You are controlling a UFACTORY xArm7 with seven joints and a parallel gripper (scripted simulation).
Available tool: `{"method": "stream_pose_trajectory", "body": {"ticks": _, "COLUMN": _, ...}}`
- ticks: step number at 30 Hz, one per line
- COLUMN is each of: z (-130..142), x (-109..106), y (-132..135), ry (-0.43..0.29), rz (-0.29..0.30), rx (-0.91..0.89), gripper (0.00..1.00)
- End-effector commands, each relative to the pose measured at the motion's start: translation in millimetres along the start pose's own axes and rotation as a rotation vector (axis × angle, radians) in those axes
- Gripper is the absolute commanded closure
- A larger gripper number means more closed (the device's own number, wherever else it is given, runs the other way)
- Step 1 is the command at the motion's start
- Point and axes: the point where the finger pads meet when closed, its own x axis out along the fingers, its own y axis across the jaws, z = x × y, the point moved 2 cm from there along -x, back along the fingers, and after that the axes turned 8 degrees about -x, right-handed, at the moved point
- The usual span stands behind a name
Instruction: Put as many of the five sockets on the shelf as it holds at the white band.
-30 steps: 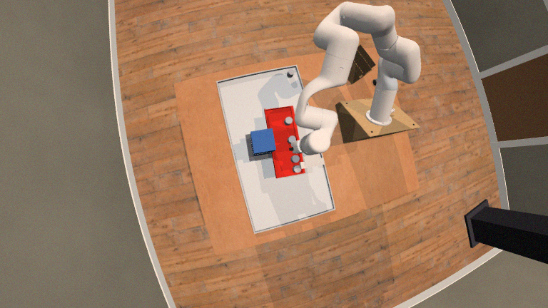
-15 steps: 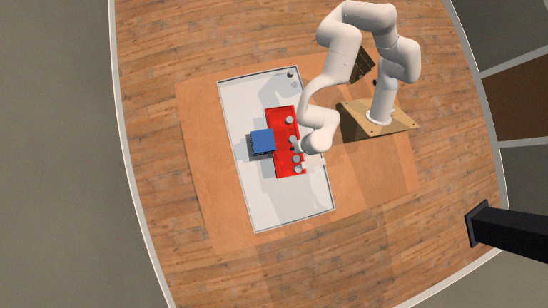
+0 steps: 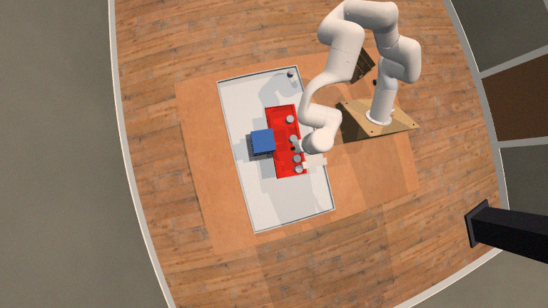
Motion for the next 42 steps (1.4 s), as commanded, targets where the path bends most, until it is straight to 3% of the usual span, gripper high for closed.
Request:
{"method": "stream_pose_trajectory", "body": {"ticks": 1, "z": -1.0, "x": -6.7, "y": 1.7, "ry": 0.003, "rz": 0.006, "rx": 0.000, "gripper": 1.00}}
{"method": "stream_pose_trajectory", "body": {"ticks": 42, "z": -1.0, "x": -16.4, "y": 1.6, "ry": 0.003, "rz": 0.006, "rx": 0.000, "gripper": 1.00}}
